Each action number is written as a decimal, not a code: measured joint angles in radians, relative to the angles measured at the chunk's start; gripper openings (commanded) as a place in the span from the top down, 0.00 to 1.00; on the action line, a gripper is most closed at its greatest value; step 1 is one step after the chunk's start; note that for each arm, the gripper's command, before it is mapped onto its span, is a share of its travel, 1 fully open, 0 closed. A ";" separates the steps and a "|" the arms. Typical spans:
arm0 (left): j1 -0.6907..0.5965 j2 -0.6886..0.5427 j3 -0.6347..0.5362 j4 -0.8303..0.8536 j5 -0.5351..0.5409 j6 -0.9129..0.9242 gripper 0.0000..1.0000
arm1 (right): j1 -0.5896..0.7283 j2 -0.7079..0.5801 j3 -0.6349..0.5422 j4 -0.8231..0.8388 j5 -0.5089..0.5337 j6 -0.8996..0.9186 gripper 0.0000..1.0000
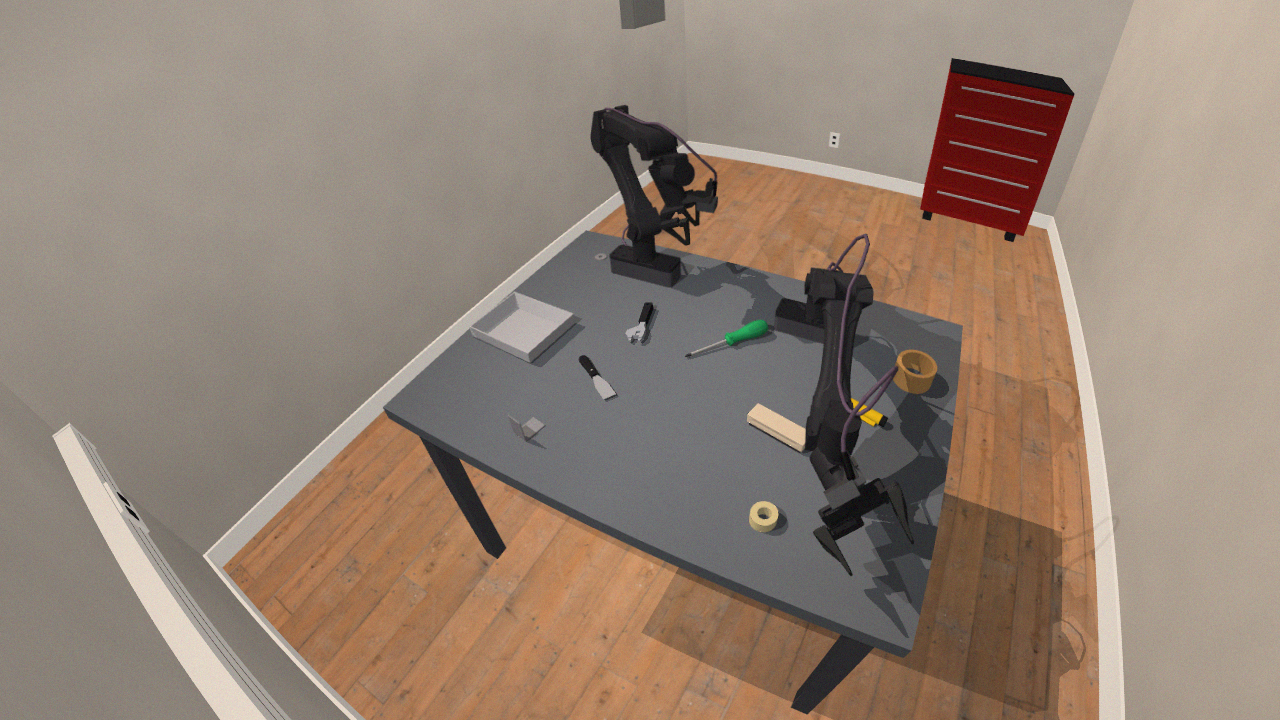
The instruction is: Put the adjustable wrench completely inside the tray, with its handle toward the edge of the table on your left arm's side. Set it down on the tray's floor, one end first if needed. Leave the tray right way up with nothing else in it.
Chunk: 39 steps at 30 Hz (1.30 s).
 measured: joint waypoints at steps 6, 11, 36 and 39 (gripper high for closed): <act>0.000 0.000 0.000 0.000 0.000 0.000 0.00 | 0.000 0.000 0.000 0.000 0.000 0.000 0.00; 0.000 0.000 0.000 0.000 0.000 0.000 0.00 | 0.000 0.000 0.000 0.000 0.000 0.000 0.00; -0.022 -0.346 -0.378 -0.011 0.106 -0.111 0.00 | -0.387 -0.107 -0.135 0.128 0.109 0.293 0.00; -0.032 -0.473 -0.502 -0.042 0.138 -0.147 0.00 | -0.465 -0.109 -0.162 0.174 0.140 0.369 0.00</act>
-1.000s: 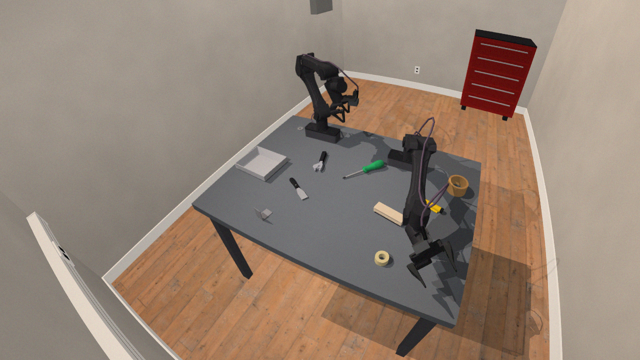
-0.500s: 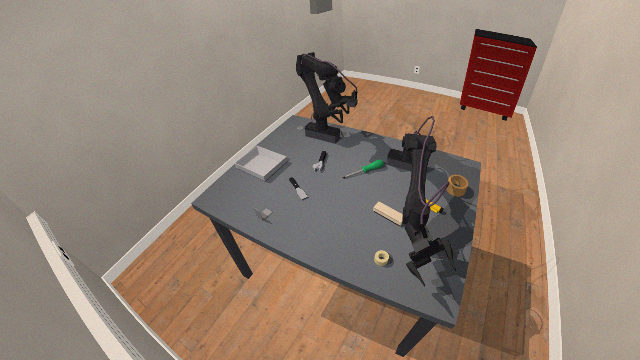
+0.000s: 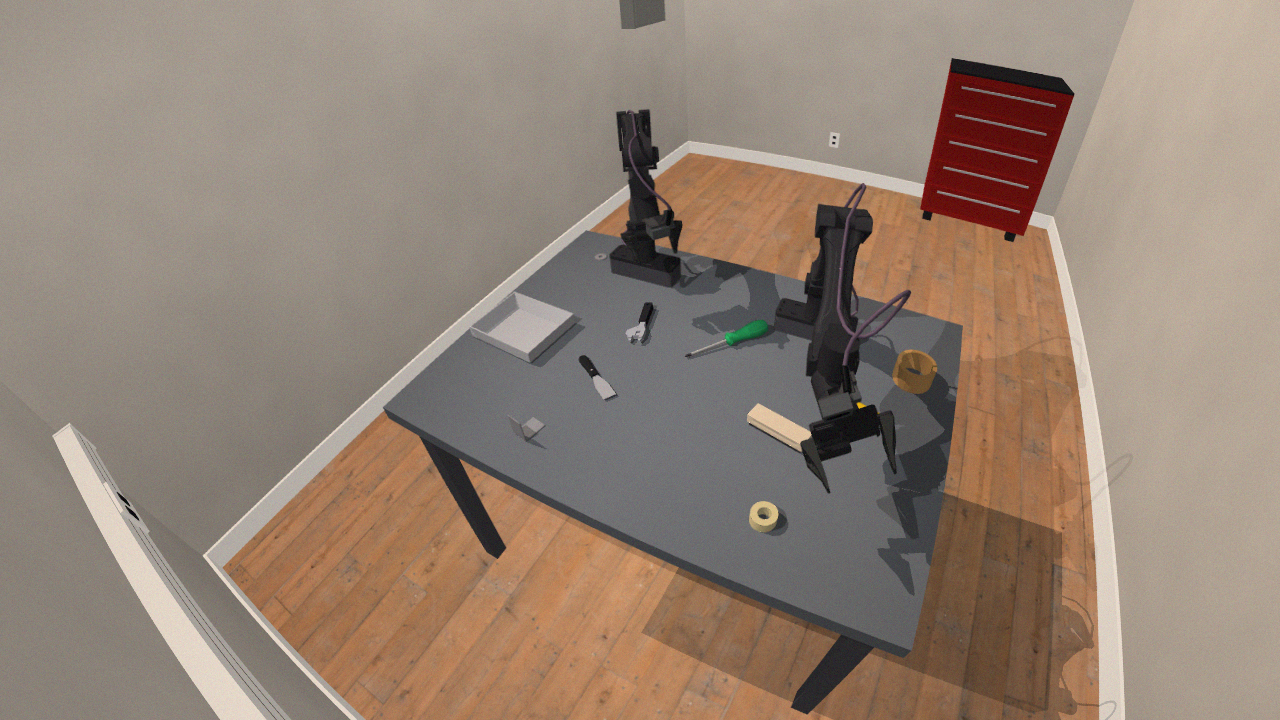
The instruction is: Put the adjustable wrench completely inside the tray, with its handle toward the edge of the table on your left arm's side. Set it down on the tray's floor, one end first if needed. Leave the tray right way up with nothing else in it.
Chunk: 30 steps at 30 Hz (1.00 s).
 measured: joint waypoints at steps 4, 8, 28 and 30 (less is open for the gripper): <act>-0.018 -0.188 -0.139 -0.070 0.049 -0.051 0.00 | -0.077 0.000 -0.037 0.060 0.044 0.106 0.00; -0.042 -0.387 -0.238 -0.164 0.099 -0.105 0.00 | -0.106 0.017 -0.056 0.110 0.083 0.189 0.00; -0.199 -1.048 -0.274 -0.731 0.264 -0.318 0.00 | -0.118 0.064 -0.072 0.176 0.131 0.295 0.23; -0.203 -1.058 -0.263 -0.757 0.267 -0.327 0.00 | -0.118 0.065 -0.072 0.182 0.136 0.300 0.45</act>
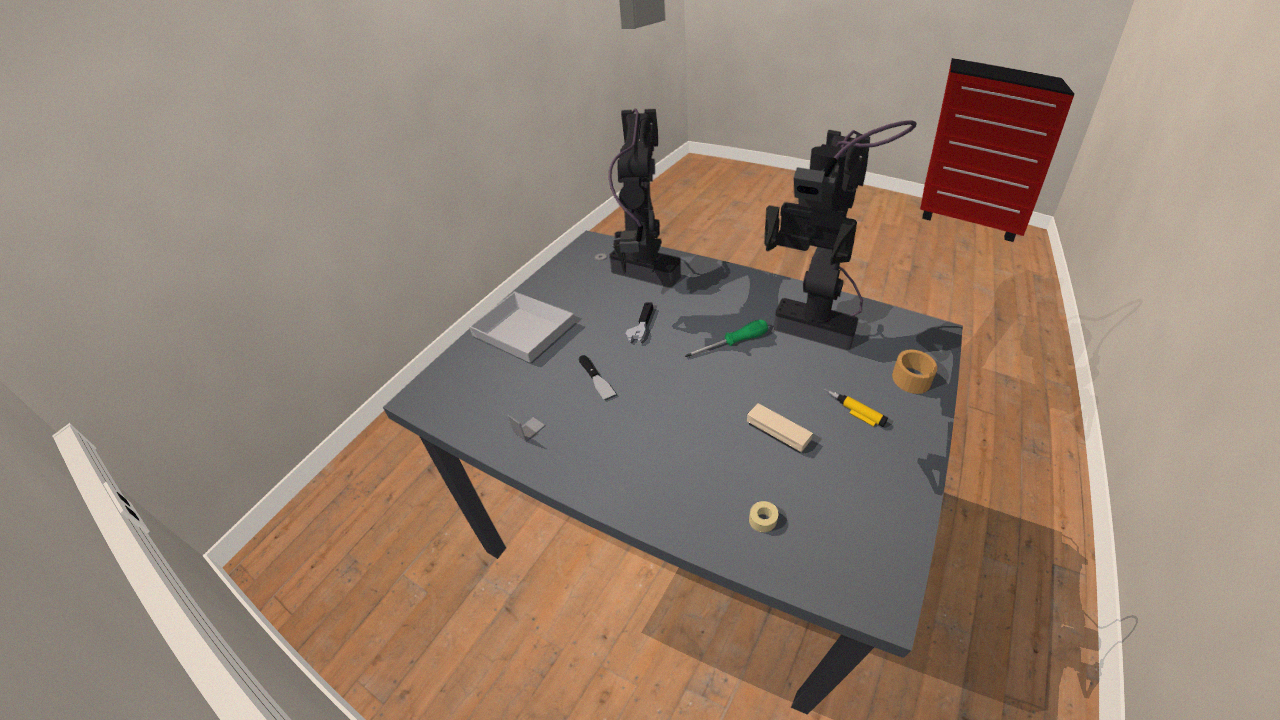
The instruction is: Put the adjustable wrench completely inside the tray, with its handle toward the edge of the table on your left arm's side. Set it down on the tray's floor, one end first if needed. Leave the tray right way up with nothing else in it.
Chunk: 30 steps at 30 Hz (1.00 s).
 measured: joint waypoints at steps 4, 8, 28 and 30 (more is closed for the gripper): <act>-0.002 -0.002 0.013 -0.047 0.001 -0.011 0.00 | 0.000 0.044 0.000 0.029 0.006 0.033 0.55; -0.006 -0.002 0.018 -0.076 0.002 -0.011 0.00 | 0.008 0.174 0.000 0.072 0.015 0.076 0.55; -0.578 -0.266 0.018 -0.636 0.042 -0.013 0.00 | 0.023 0.726 0.114 0.168 0.010 0.206 0.55; -0.646 -0.296 0.018 -0.697 0.047 -0.011 0.00 | 0.023 0.740 0.120 0.169 0.010 0.210 0.55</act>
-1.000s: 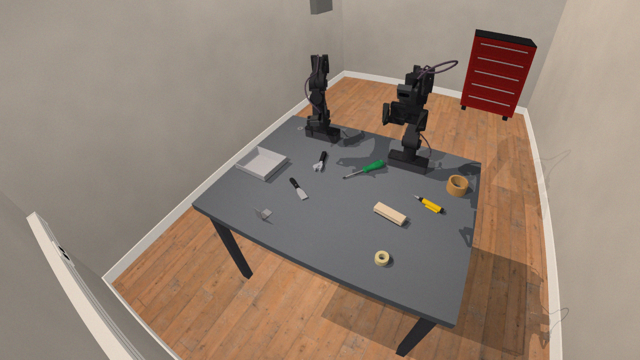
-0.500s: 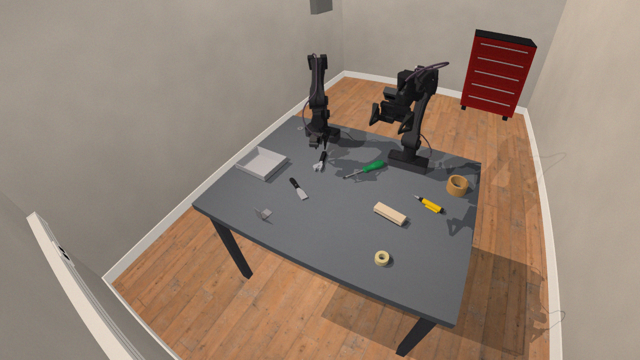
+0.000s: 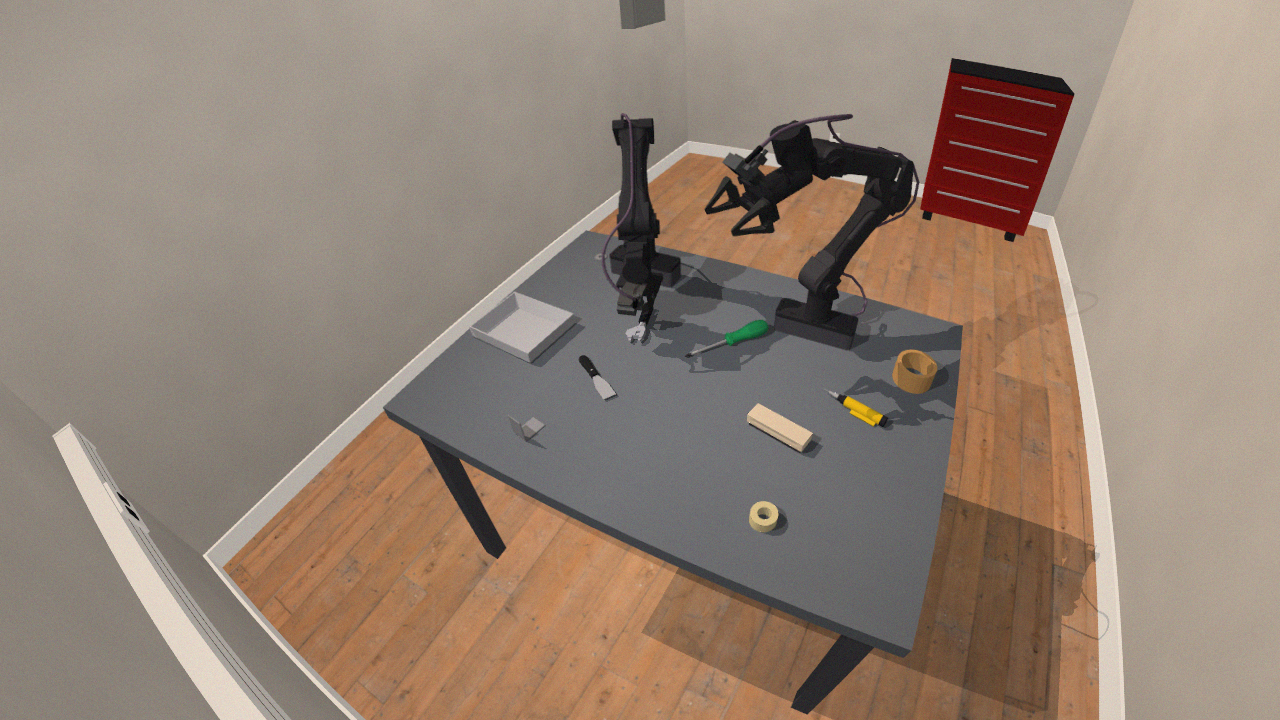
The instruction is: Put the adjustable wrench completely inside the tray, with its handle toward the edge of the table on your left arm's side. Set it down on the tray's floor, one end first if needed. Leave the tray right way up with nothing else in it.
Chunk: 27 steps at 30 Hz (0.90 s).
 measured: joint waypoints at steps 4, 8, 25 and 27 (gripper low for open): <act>-0.090 -0.051 0.000 -0.098 0.005 0.002 0.00 | 0.000 0.009 0.006 0.000 0.000 0.003 0.55; -0.208 -0.097 0.000 -0.206 0.011 0.008 0.00 | 0.000 0.012 0.009 0.000 0.000 0.003 0.55; -0.550 -0.267 -0.009 -0.499 0.013 0.021 0.00 | 0.000 0.015 0.009 0.000 0.000 0.003 0.55; -0.574 -0.270 -0.011 -0.510 0.004 0.015 0.00 | 0.000 0.016 0.009 0.002 0.000 0.004 0.55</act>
